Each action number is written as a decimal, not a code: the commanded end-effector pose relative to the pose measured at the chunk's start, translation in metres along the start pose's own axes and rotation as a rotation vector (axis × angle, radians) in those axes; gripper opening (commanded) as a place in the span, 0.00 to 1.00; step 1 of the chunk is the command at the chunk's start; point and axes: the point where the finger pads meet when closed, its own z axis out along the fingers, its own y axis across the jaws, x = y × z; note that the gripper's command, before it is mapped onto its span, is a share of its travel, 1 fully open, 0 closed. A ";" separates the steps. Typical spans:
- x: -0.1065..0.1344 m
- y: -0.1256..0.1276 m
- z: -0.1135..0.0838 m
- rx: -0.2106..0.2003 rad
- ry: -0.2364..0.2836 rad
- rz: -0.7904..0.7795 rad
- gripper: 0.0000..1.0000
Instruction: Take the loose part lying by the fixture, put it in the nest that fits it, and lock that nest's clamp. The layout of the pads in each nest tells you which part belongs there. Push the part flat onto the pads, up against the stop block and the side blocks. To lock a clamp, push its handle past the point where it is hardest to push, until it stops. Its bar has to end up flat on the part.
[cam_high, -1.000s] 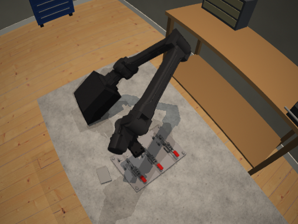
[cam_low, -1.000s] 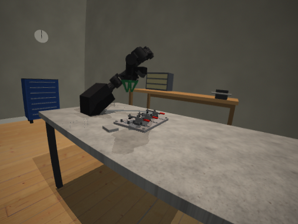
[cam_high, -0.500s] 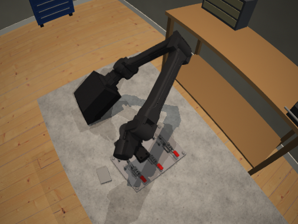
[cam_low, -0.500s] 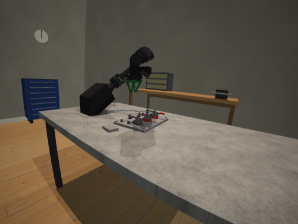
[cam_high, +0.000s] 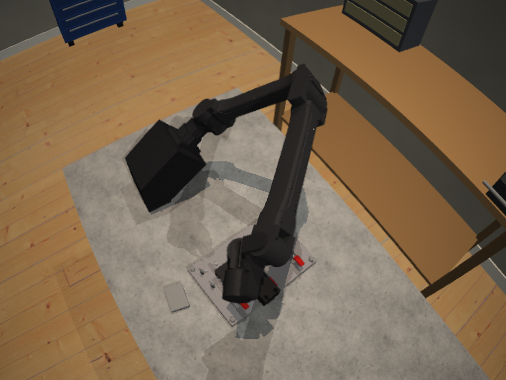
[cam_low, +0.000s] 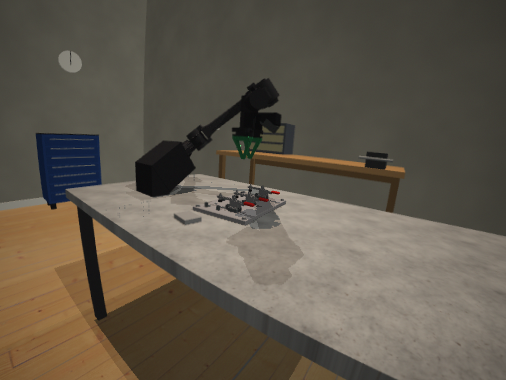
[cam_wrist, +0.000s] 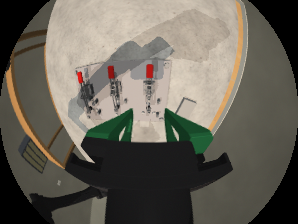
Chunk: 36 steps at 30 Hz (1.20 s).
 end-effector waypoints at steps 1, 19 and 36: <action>-0.027 0.000 0.001 0.003 0.006 0.007 0.45; -0.028 -0.003 0.014 0.000 0.009 0.011 0.45; -0.020 -0.003 0.083 -0.007 0.016 0.022 0.45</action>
